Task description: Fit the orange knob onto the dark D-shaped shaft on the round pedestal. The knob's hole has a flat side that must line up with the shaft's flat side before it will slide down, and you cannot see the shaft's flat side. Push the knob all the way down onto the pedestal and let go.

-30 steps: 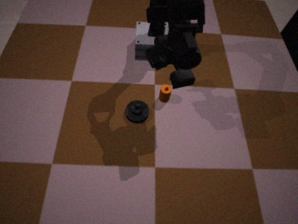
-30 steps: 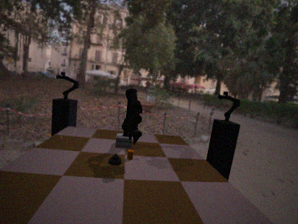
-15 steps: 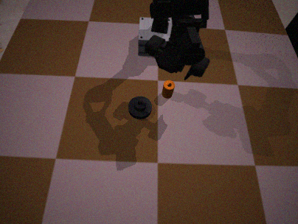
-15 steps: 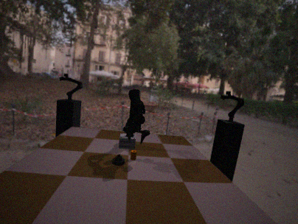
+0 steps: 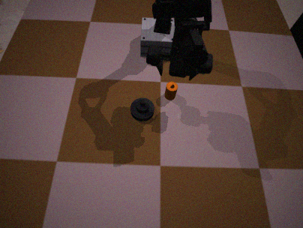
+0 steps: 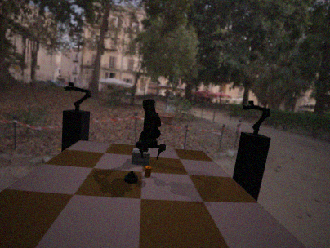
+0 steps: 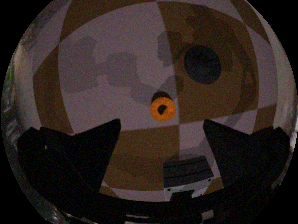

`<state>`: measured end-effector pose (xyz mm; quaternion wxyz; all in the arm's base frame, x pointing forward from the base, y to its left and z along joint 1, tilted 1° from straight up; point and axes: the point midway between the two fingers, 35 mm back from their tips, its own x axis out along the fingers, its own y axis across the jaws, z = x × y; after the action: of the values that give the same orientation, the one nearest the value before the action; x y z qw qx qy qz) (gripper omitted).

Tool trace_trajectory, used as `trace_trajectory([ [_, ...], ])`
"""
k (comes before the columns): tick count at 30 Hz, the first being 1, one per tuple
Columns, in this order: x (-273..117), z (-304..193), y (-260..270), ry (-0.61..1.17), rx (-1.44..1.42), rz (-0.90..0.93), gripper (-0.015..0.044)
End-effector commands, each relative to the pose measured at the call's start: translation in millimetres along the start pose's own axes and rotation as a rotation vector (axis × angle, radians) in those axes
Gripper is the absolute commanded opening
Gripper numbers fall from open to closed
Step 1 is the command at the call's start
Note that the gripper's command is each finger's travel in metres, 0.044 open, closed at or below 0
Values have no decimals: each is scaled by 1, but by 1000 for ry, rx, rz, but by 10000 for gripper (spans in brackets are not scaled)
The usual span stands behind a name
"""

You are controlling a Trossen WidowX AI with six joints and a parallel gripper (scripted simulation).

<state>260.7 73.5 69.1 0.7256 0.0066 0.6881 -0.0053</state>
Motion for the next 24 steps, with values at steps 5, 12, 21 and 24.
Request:
trace_trajectory([
  [5, 28, -5, -3, 21, -26, -12, 440],
  [12, 43, -5, -3, 22, -26, -12, 440],
  [21, 54, -4, -3, 22, -26, -12, 440],
  [24, 59, -4, -3, 22, -26, -12, 440],
])
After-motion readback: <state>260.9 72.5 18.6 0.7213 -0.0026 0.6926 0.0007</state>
